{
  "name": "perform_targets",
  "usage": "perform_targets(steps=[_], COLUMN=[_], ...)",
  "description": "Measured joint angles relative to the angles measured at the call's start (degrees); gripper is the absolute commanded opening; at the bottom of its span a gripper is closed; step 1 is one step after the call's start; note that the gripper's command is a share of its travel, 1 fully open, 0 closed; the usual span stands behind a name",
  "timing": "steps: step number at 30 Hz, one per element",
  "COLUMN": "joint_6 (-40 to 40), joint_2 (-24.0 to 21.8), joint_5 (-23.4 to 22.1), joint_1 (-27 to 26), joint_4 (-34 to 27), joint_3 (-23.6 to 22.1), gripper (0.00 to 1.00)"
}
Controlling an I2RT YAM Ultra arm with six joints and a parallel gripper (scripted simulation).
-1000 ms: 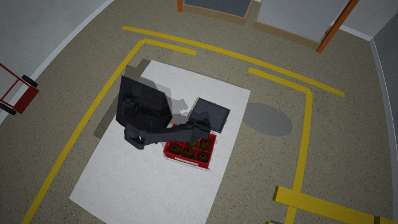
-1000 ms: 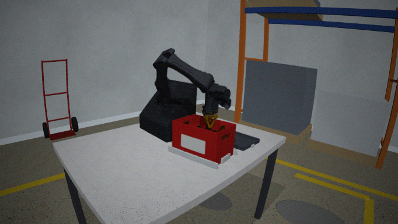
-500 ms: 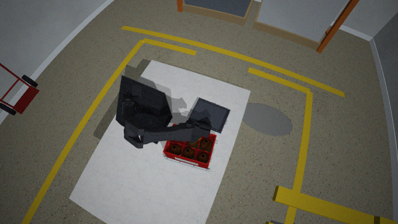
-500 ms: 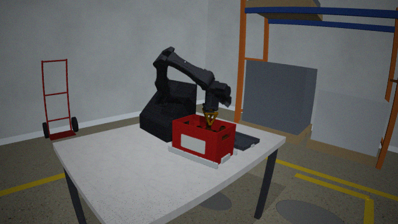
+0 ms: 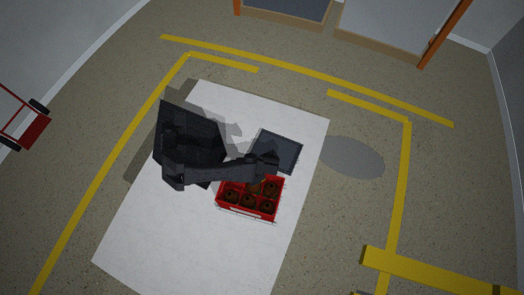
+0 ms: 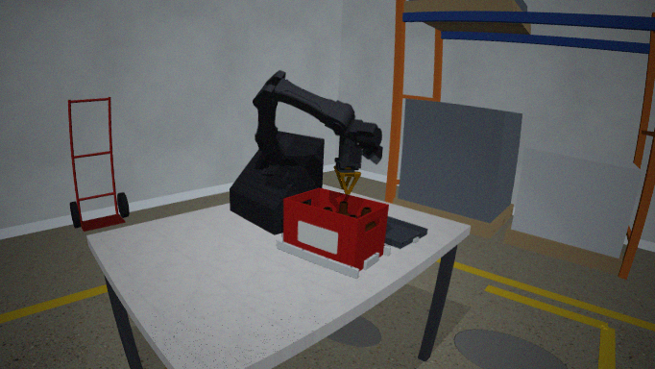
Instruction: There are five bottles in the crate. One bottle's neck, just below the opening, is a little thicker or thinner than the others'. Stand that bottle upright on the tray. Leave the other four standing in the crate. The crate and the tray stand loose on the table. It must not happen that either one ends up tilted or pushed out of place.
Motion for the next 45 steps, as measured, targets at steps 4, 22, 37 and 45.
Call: perform_targets(steps=[4,22,37,45], joint_6=[1.38,3.72,3.78,3.78], joint_2=[0.00,-0.50,-0.50,-0.50], joint_5=[-0.20,-0.55,-0.57,-0.57], joint_1=[1.09,2.01,2.01,2.01], joint_4=[-2.49,-6.88,-7.04,-7.04], joint_3=[1.36,3.10,3.10,3.10], gripper=[0.61,0.61,0.00,0.00])
